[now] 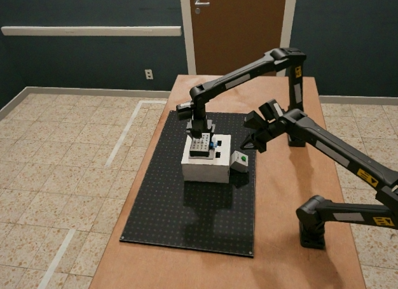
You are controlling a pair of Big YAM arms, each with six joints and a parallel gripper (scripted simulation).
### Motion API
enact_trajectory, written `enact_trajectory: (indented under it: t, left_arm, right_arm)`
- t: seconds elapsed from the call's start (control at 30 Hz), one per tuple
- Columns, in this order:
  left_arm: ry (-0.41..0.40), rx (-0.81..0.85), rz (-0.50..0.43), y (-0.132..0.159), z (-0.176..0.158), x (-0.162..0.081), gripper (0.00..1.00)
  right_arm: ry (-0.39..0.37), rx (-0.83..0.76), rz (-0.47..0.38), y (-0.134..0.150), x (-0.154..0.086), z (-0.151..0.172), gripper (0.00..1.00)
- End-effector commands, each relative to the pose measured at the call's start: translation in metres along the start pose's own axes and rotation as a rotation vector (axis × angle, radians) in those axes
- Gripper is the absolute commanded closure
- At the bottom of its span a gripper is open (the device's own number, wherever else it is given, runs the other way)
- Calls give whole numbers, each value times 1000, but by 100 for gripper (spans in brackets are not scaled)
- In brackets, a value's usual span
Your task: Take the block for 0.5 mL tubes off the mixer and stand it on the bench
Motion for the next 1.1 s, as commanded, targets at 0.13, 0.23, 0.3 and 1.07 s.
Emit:
enact_trajectory:
  t: [0.13, 0.23, 0.3, 1.07]
  left_arm:
    - [11, -61, -73, 10, -26, 5, 100]
    - [37, -49, -136, 21, -46, 3, 100]
    - [40, -43, -173, 27, -56, 4, 100]
    - [11, -43, -152, 47, -79, 33, 100]
  right_arm:
    - [24, 5, -11, -7, -2, -7, 100]
    - [24, 5, -11, -7, -2, -7, 100]
    - [24, 5, -11, -7, -2, -7, 100]
    - [24, 5, -11, -7, -2, -7, 100]
Point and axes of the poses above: on each arm, the point where the finger pads meet when closed, its own x axis out along the fingers, its own z axis across the jaws, y = z × x, the point moved 6 cm from there along -x, back along the fingers, and after that the axes turned 7 degrees about -x, right-handed, at the moved point
